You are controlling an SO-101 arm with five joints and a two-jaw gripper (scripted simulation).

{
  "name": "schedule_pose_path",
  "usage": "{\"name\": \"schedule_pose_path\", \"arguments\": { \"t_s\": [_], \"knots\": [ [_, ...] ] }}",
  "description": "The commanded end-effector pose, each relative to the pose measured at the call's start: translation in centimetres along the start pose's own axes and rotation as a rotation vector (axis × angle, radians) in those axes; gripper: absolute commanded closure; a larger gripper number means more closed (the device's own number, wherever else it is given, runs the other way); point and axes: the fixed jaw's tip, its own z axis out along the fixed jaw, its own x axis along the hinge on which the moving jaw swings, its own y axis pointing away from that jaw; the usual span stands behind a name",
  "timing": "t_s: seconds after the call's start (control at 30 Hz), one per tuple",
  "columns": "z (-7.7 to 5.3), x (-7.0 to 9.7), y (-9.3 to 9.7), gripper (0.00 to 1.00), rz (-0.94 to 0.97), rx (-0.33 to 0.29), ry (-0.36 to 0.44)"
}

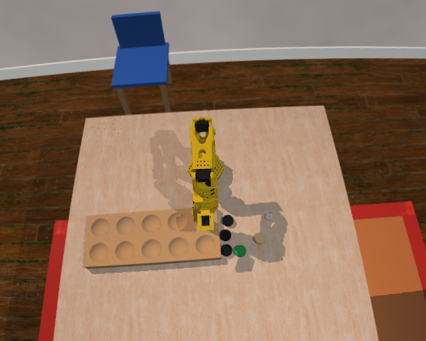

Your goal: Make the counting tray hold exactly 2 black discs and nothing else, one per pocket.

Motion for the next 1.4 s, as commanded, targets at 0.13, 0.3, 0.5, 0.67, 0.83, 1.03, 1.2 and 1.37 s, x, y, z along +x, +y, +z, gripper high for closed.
{"name": "schedule_pose_path", "arguments": {
  "t_s": [0.13, 0.3, 0.5, 0.67, 0.83, 1.03, 1.2, 1.37],
  "knots": [
    [0.04, -1.09, -0.07, 1.00, 0.005, 0.001, -0.065],
    [0.41, -1.00, -0.07, 1.00, 0.005, 0.001, -0.065],
    [0.47, -0.98, -0.07, 1.00, 0.005, 0.001, -0.065],
    [0.47, -0.98, -0.07, 1.00, 0.005, 0.001, -0.065],
    [0.60, -0.71, -0.07, 1.00, 0.005, 0.000, -0.057],
    [0.53, -0.74, -0.06, 1.00, 0.006, 0.000, -0.062],
    [0.53, -0.74, -0.06, 1.00, 0.006, 0.000, -0.062],
    [0.53, -0.74, -0.06, 1.00, 0.006, 0.000, -0.062]
  ]
}}
